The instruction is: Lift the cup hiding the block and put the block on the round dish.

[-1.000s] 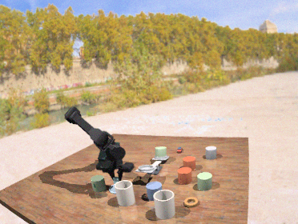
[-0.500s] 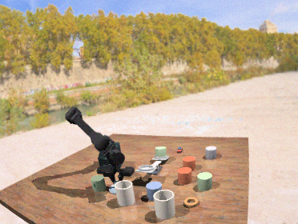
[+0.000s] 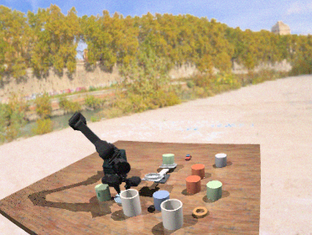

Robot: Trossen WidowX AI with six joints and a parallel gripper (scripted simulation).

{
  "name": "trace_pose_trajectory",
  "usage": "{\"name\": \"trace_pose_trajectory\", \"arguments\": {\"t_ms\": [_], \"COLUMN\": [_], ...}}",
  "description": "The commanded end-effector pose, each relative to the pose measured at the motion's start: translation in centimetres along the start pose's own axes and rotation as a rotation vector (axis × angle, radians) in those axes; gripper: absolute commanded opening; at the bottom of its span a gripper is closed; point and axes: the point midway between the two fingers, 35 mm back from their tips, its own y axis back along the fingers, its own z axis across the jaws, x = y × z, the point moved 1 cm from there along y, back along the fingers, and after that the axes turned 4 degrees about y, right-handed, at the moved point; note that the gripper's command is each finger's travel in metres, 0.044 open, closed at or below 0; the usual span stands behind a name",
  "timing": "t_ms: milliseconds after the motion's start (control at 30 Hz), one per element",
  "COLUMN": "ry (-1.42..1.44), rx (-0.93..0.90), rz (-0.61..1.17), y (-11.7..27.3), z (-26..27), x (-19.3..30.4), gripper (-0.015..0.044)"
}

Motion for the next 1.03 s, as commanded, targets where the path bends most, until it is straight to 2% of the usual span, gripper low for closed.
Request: {"name": "trace_pose_trajectory", "arguments": {"t_ms": [0,200,333,500,633,800,933,1000], "ry": [-0.001,0.01,0.074,0.055,0.012,0.005,0.013,0.014], "rx": [0.001,-0.008,-0.063,-0.047,-0.007,-0.001,-0.015,-0.016], "rz": [-0.001,0.0,0.007,0.01,0.008,0.006,0.004,0.003], "y": [0.0,0.1,0.7,1.9,5.1,5.9,9.3,9.6], "z": [0.0,0.1,1.0,0.9,0.2,0.0,-0.1,-0.1], "x": [0.0,0.1,0.5,0.4,0.2,0.1,0.1,0.1], "gripper": [0.0289,0.044,0.044,0.044,0.044,0.044,0.044,0.044]}}
